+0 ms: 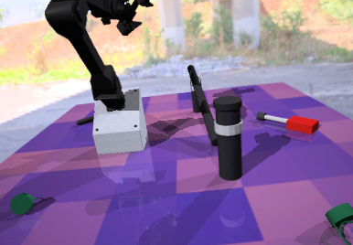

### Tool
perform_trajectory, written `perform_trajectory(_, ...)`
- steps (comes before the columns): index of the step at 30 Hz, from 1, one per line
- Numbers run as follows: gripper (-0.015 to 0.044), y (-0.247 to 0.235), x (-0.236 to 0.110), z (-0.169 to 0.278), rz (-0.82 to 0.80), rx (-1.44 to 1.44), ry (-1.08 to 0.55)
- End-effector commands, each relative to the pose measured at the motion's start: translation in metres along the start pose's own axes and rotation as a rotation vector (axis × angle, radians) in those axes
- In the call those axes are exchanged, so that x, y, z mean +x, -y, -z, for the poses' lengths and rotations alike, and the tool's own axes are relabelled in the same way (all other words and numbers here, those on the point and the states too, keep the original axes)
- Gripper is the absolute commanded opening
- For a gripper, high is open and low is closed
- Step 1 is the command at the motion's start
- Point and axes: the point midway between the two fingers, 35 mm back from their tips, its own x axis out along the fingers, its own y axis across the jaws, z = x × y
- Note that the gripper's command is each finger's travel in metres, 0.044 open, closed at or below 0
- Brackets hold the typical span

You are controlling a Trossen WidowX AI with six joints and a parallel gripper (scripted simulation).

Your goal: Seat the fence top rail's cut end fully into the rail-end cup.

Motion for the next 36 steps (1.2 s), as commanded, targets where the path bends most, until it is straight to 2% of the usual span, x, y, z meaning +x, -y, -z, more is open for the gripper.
perform_trajectory(1,0.0440,0.033,0.020,0.067,0.041,0.282,-0.262)
perform_trajectory(10,0.0440,0.074,0.016,0.196,0.211,0.753,-0.712)
perform_trajectory(20,0.0440,0.093,-0.038,0.324,0.524,1.154,-1.170)
perform_trajectory(31,0.0440,0.093,-0.042,0.329,0.529,1.157,-1.188)
perform_trajectory(36,0.0440,0.104,-0.054,0.343,0.384,0.980,-1.214)
